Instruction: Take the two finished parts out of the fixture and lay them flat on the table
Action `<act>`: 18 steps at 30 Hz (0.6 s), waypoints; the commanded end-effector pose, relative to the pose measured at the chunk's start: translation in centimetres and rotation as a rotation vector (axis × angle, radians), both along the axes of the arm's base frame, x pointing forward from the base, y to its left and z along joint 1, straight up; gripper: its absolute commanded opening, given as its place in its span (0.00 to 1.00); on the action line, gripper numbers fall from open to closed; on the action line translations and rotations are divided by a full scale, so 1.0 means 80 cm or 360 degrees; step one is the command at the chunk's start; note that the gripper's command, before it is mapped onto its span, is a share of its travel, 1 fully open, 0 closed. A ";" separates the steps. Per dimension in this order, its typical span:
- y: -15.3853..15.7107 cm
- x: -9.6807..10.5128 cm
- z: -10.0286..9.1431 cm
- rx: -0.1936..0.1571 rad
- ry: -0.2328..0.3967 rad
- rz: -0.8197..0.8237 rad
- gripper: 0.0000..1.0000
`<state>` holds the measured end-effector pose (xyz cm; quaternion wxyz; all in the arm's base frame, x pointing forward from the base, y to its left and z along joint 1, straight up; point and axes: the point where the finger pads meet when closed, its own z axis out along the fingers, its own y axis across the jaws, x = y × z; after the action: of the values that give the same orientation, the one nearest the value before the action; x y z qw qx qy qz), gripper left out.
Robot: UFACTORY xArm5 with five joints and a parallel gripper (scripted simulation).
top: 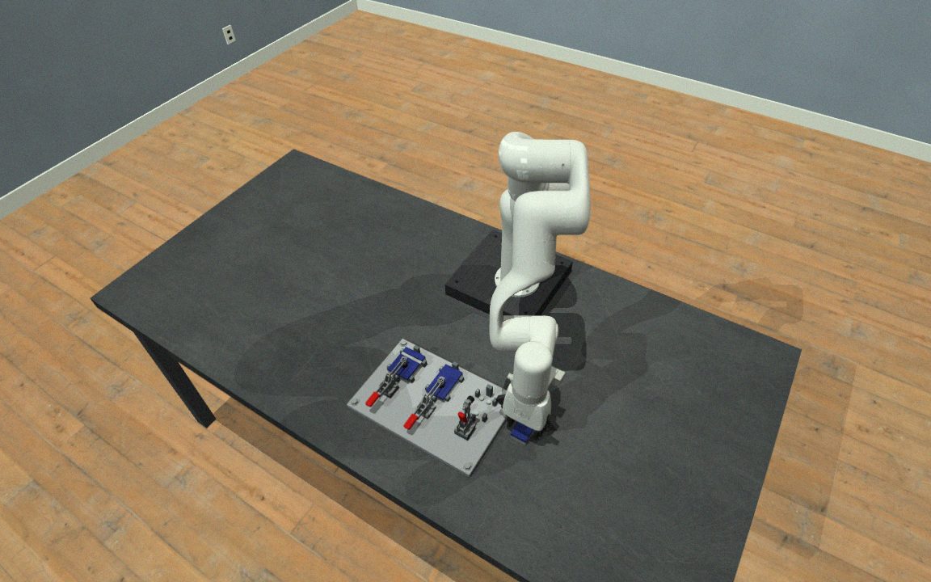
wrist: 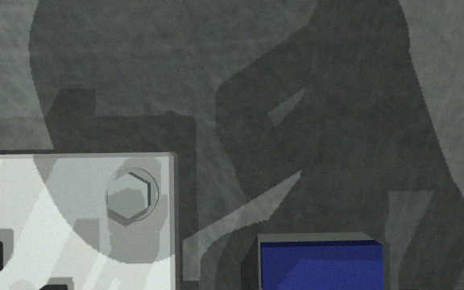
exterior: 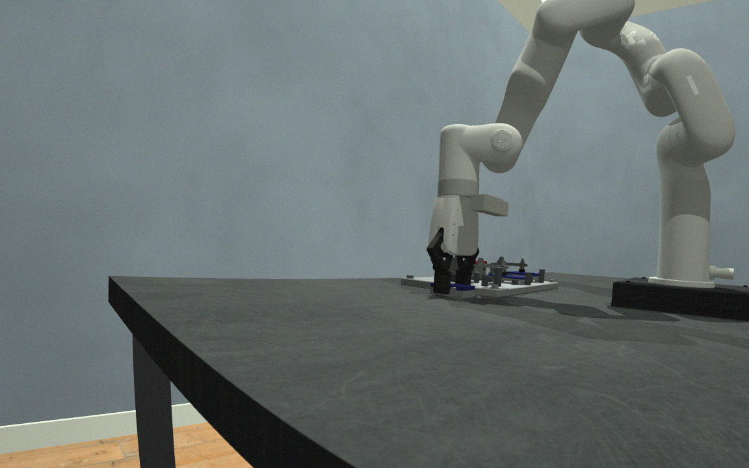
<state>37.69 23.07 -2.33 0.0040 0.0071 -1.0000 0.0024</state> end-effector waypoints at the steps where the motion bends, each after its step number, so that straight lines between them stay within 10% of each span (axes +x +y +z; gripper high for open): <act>1: 0.001 0.001 0.001 0.0003 -0.0005 0.0000 0.69; 18: 0.001 0.001 0.006 0.0003 -0.0005 0.0000 0.69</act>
<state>37.71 23.08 -2.08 0.0038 0.0071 -1.0000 0.0023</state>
